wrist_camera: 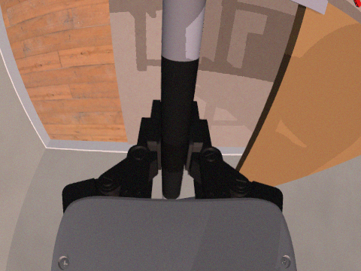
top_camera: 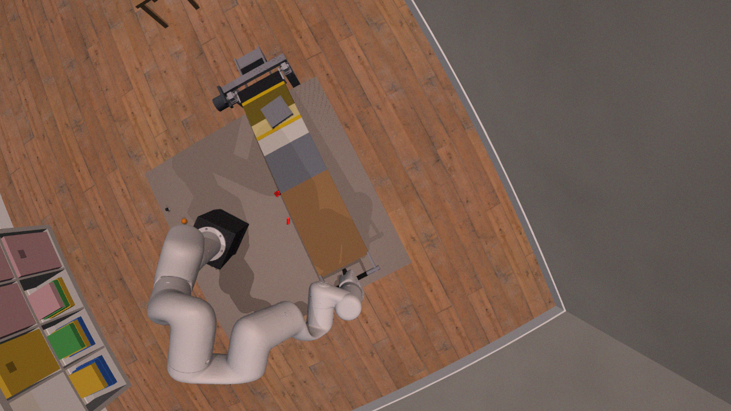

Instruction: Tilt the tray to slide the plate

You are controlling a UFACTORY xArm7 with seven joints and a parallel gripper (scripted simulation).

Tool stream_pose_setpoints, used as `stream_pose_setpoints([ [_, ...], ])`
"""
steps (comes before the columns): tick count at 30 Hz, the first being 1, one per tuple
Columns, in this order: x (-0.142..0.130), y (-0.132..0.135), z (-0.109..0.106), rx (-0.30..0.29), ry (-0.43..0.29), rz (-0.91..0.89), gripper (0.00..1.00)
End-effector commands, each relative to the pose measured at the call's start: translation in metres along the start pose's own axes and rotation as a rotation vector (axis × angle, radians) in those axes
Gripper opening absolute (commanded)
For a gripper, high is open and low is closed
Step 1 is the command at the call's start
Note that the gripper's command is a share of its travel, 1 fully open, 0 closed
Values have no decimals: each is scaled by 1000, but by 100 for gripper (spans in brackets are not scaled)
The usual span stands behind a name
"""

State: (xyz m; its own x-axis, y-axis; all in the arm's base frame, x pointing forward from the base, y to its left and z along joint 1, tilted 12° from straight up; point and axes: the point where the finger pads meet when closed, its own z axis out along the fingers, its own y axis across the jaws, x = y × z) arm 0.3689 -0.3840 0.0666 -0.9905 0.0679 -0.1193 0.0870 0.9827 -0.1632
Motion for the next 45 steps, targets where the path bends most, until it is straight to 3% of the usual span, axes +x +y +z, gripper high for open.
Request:
stream_pose_setpoints([
  [1,-2,-7,32,0,1,1,0],
  [21,-2,-8,38,0,1,1,0],
  [26,-2,6,-37,0,1,1,0],
  [27,-2,7,-42,0,1,1,0],
  [28,-2,6,-37,0,1,1,0],
  [31,-2,-4,15,0,1,1,0],
  [33,-2,-7,34,0,1,1,0],
  [45,-2,-8,39,0,1,1,0],
])
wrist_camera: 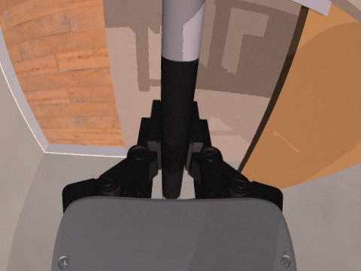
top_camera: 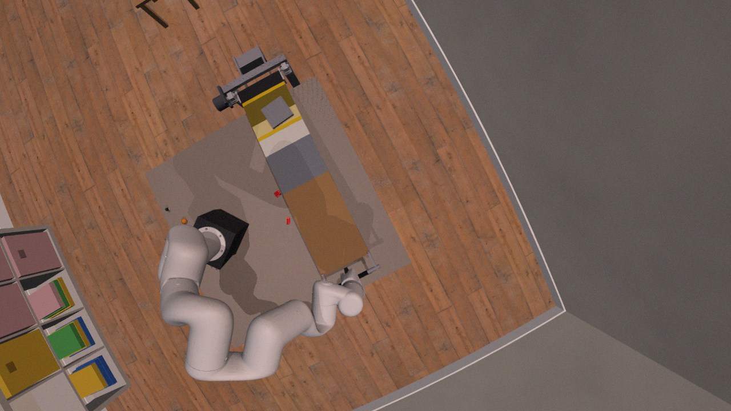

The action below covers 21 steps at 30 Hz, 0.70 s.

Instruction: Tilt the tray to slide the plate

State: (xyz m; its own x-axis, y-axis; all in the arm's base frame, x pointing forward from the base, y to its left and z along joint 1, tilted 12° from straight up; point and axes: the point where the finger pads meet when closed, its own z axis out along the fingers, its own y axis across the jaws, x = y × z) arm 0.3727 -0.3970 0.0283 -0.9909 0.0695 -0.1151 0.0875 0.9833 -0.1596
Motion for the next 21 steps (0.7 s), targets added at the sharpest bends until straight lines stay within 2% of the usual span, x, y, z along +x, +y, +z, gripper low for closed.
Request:
stream_pose_setpoints([
  [1,-2,-2,-1,3,-3,0,0],
  [10,-2,-2,0,3,-3,0,0],
  [12,-2,2,-24,3,-3,0,0],
  [15,-1,12,-75,3,-3,0,0],
  [16,-1,13,-80,3,-3,0,0],
  [17,-1,12,-75,3,-3,0,0],
  [18,-1,9,-61,3,-3,0,0],
  [21,-2,0,-10,3,-3,0,0],
])
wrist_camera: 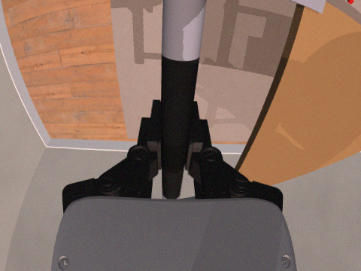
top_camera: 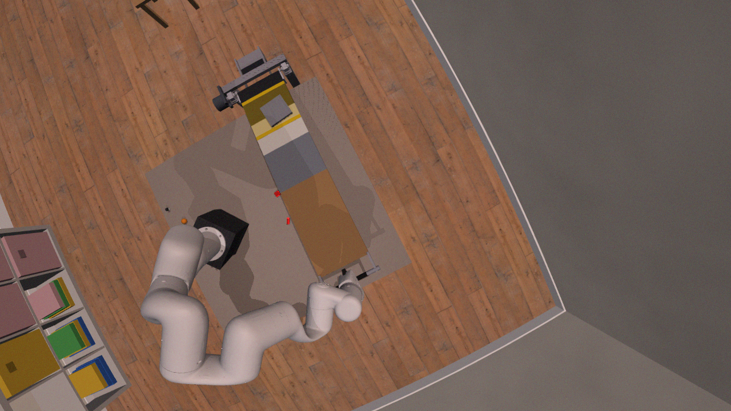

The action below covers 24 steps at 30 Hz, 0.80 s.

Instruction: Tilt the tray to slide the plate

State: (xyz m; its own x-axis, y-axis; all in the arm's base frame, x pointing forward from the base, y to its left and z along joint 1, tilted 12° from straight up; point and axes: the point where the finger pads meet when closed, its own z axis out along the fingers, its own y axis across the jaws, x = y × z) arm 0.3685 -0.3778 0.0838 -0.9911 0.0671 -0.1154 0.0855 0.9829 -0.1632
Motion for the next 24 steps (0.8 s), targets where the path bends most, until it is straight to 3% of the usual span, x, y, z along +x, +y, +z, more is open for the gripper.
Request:
stream_pose_setpoints([
  [1,-1,-10,53,0,-3,2,0],
  [23,-1,-11,60,0,-3,2,0],
  [24,-1,-10,50,0,-3,2,0],
])
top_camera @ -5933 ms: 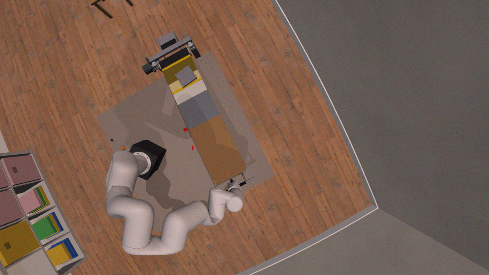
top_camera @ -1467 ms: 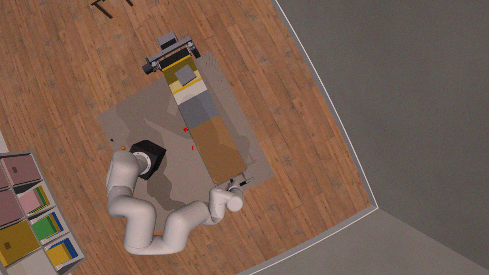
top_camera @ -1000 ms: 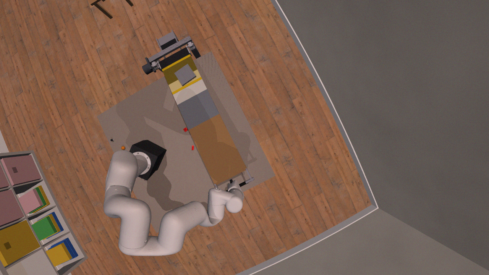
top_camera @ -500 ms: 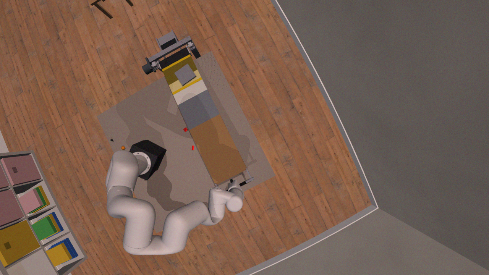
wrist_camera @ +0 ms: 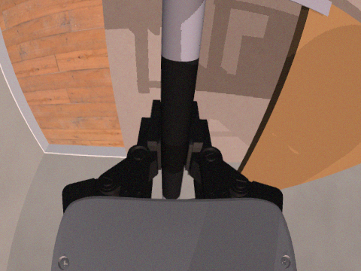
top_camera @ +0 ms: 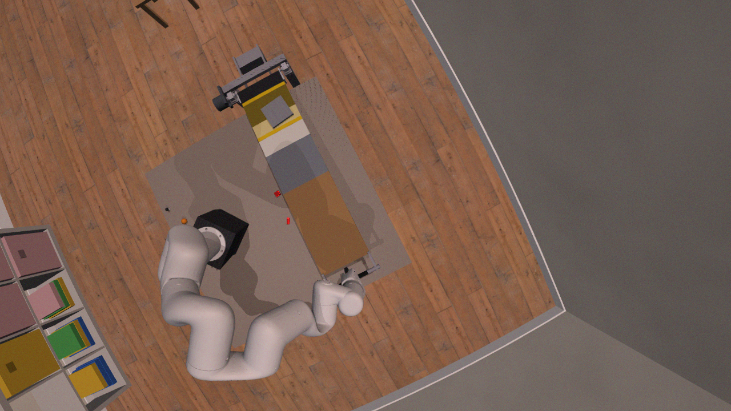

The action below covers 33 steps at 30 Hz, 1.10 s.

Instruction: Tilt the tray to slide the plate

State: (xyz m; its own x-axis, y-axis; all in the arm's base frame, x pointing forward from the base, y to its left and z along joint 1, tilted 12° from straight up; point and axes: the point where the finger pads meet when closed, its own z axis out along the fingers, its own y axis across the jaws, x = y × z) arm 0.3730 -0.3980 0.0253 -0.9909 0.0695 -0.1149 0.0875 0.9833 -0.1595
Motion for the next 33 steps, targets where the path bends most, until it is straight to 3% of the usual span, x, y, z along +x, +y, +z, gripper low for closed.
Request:
stream_pose_setpoints([
  [1,-1,2,-25,3,-4,0,0],
  [3,-1,9,-63,3,-4,0,0],
  [5,-1,13,-82,3,-4,0,0],
  [6,-1,12,-77,3,-4,0,0],
  [9,-1,2,-25,3,-4,0,0],
  [11,-2,-1,-6,3,-4,0,0],
  [33,-2,-2,0,3,-4,0,0],
])
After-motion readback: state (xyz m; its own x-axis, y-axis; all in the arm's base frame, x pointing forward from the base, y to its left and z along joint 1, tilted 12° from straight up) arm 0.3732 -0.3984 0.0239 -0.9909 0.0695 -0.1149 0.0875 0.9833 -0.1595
